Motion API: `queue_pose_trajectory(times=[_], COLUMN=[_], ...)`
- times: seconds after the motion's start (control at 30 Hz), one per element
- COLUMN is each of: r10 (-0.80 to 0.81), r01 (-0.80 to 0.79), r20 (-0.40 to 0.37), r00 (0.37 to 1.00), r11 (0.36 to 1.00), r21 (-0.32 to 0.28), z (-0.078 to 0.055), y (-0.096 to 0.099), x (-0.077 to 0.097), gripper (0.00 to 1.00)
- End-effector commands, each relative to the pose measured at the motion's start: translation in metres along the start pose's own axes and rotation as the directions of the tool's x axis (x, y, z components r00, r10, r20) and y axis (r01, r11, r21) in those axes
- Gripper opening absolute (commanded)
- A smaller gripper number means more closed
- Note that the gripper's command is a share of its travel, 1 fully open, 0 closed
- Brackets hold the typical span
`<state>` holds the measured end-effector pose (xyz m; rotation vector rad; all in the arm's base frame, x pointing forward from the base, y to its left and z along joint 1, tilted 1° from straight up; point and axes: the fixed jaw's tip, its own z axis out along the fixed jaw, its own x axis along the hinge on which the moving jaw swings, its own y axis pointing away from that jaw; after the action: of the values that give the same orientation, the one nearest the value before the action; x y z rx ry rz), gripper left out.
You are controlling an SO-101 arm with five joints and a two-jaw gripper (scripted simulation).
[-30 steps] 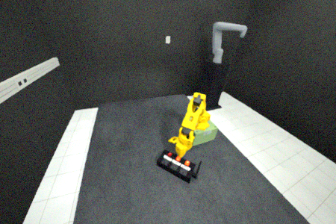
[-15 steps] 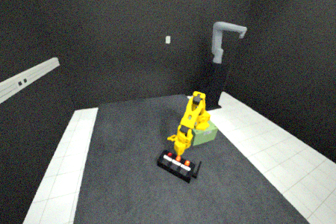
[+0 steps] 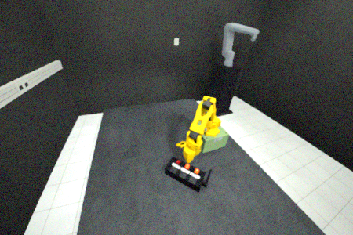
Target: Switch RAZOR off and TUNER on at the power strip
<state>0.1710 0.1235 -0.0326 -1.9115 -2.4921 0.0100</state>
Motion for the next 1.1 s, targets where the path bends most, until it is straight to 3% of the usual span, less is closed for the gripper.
queue_pose_trajectory(times=[0.0,1.07], r10=[-0.002,-0.011], r01=[0.002,0.010], r20=[-0.008,-0.008], r00=[1.000,1.000], r11=[1.000,1.000], r21=[-0.017,-0.017], z=[-0.0048,-0.0052], y=[0.0043,0.0049], x=[0.0004,0.0026], gripper=[0.00,0.00])
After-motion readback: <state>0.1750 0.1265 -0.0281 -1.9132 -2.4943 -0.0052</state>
